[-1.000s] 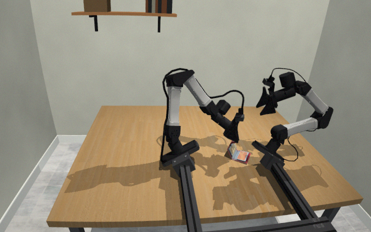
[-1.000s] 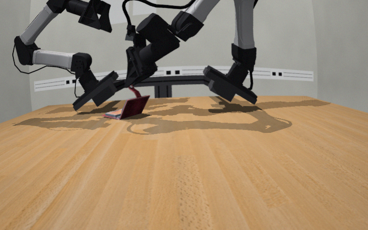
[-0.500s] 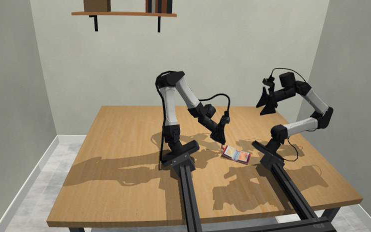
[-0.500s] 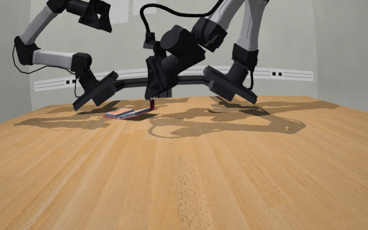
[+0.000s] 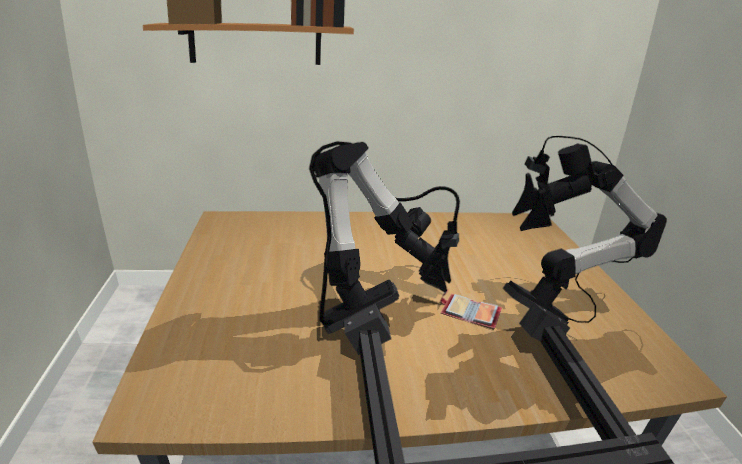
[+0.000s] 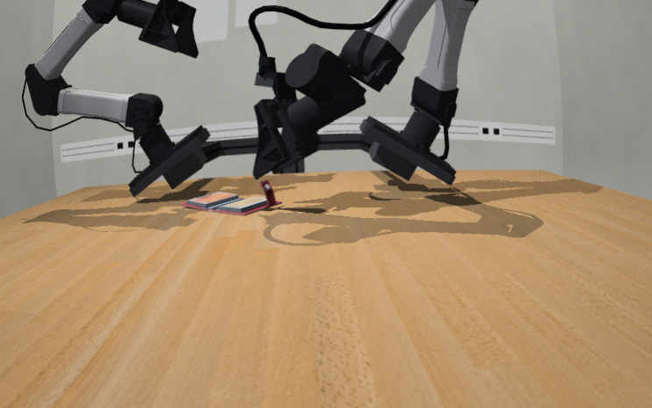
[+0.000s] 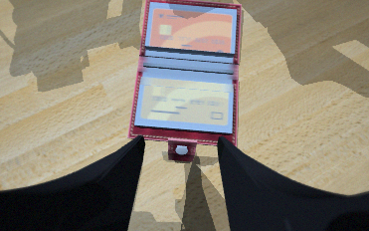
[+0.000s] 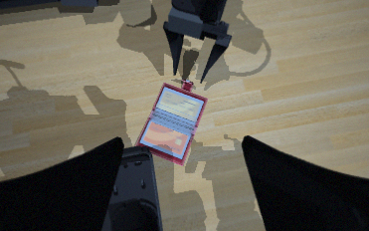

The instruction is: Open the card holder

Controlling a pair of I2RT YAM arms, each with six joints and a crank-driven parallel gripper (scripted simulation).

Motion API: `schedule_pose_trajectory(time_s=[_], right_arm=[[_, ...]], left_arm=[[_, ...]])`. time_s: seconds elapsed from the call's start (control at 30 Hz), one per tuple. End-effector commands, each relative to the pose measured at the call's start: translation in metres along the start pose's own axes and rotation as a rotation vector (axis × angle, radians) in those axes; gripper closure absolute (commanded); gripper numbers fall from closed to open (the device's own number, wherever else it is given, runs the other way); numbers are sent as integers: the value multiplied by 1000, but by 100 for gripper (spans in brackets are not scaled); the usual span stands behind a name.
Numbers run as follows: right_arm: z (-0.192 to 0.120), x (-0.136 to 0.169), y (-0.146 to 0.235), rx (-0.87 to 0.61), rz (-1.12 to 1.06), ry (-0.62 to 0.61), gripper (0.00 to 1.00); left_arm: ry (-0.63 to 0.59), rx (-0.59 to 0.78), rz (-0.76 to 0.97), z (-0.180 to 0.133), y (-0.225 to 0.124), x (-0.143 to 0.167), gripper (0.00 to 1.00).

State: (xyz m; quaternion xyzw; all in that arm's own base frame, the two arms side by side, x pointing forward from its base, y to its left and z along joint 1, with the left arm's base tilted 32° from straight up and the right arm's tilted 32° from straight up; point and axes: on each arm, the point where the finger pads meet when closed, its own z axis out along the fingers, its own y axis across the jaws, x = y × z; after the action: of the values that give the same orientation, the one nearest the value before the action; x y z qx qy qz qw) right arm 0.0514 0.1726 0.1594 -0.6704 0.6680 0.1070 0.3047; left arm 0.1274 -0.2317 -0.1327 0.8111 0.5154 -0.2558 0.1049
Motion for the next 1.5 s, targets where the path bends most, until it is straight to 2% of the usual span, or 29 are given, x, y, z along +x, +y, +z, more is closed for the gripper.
schedule_pose_trajectory(time_s=[0.0,0.17,0.4,0.67,1.47], right_arm=[[-5,-15,-1,4,14,-48,0],[-5,-15,-1,4,14,-48,0],[-5,-15,-1,4,14,-48,0],[-5,-15,-1,4,14,-48,0],[-5,-15,-1,5,15,-48,0]], left_arm=[[27,-54,-10,-3,17,-14,40],[69,-59,-37,3,17,-21,40],[183,-30,-35,48,9,-47,40],[236,-16,15,85,-4,-71,40],[231,-2,34,90,-6,-75,40]])
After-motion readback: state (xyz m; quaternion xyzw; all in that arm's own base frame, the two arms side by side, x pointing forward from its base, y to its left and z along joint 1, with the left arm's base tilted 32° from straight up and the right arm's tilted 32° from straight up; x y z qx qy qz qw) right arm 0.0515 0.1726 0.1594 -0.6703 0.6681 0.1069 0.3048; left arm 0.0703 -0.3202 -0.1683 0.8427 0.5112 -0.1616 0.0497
